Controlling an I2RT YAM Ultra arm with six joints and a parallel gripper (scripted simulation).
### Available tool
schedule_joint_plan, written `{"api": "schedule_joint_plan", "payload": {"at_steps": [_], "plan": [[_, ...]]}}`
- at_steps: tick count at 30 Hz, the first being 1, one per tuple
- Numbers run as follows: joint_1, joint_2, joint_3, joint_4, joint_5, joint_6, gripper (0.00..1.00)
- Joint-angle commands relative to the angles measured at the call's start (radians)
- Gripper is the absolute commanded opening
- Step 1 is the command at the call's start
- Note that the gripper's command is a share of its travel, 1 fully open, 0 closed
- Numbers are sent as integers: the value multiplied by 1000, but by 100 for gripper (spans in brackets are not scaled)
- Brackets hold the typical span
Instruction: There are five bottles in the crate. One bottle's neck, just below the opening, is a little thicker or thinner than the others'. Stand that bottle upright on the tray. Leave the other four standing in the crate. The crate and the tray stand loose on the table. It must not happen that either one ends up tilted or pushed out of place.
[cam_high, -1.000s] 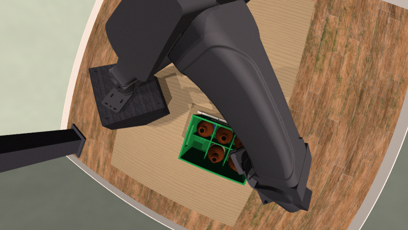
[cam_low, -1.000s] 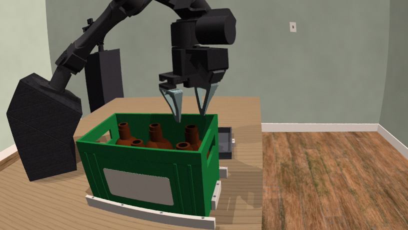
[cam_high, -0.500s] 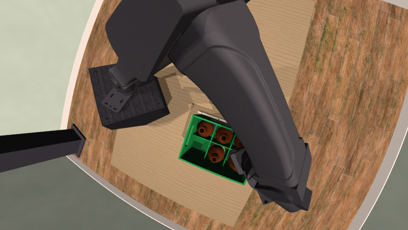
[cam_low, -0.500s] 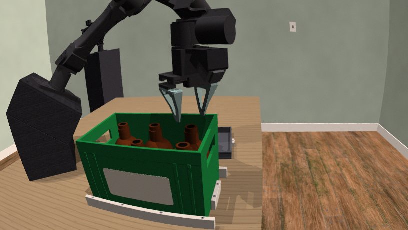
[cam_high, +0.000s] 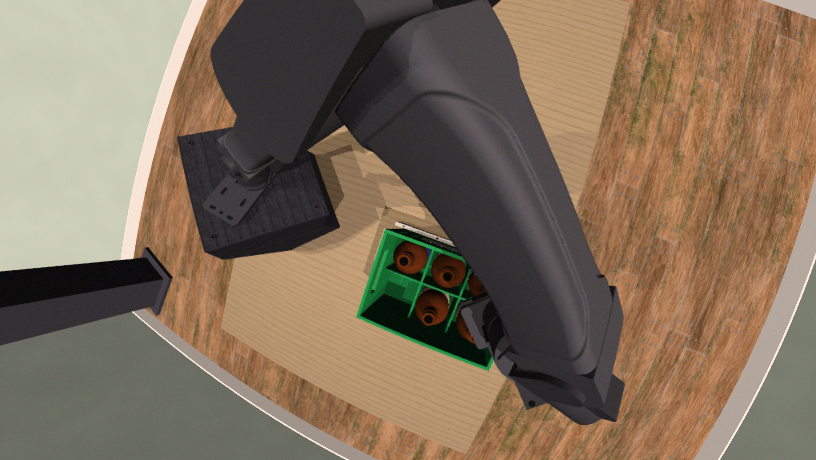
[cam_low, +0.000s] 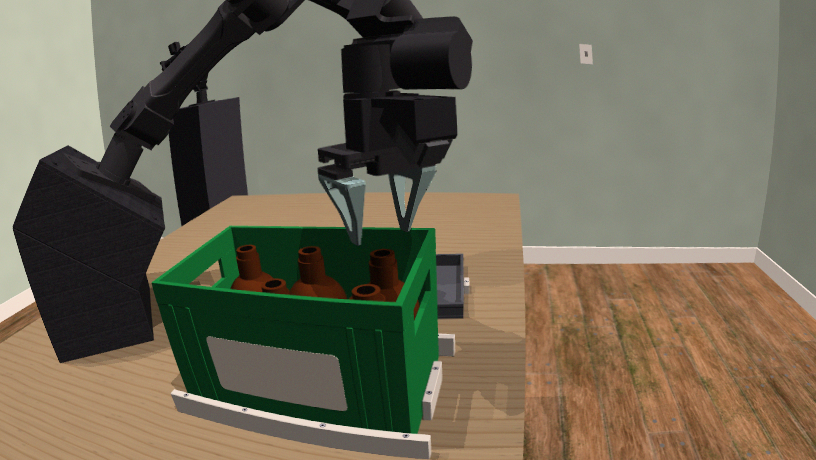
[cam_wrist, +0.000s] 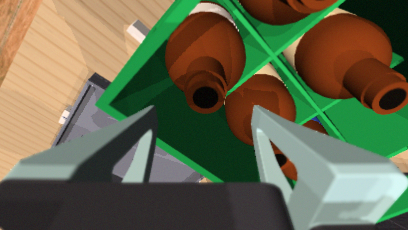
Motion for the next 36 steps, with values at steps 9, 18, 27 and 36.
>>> {"api": "schedule_joint_plan", "payload": {"at_steps": [9,18,27,36], "plan": [[-19,5,5,5,6,-5,61],[-21,13,20,1,5,-8,61],[-21,13,20,1,5,-8,61],[-21,13,20,1,5,-8,61]]}}
